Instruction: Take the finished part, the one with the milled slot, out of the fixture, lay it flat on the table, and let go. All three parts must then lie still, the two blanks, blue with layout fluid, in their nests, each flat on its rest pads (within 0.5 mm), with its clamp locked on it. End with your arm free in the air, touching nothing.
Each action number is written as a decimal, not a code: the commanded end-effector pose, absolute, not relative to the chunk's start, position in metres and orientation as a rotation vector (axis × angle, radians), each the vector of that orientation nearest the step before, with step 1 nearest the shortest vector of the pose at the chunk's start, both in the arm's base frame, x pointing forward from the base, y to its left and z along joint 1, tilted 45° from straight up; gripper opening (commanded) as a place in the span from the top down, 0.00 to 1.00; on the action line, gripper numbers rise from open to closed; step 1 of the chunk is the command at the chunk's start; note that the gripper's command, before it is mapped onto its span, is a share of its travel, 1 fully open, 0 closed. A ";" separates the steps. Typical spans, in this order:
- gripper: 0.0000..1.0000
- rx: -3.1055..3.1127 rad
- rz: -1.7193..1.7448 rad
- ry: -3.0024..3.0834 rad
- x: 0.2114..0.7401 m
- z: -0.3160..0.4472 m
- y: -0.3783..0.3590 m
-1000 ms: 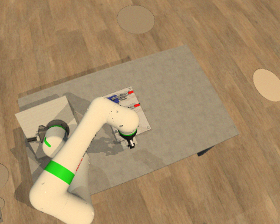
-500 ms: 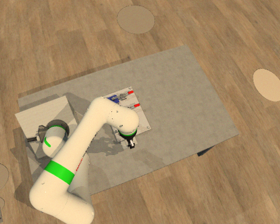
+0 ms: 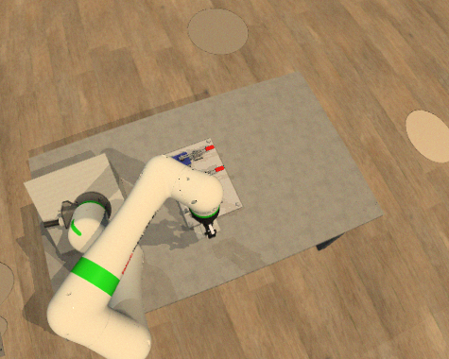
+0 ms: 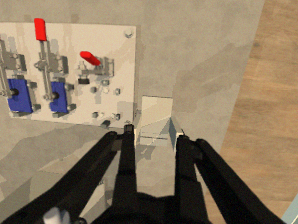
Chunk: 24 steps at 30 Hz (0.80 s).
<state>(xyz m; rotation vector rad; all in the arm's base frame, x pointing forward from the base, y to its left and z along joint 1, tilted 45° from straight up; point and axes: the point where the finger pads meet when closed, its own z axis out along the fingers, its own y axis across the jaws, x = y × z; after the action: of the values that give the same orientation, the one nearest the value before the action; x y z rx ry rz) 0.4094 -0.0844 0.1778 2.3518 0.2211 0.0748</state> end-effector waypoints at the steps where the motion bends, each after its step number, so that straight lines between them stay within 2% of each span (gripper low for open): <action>1: 1.00 2.352 0.075 0.221 0.409 0.178 -0.084; 24: 1.00 2.352 0.075 0.221 0.412 0.165 -0.097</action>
<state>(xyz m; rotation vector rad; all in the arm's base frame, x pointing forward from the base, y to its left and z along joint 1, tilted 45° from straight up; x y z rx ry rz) 0.4110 -0.0941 0.1678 2.3518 0.2210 0.0746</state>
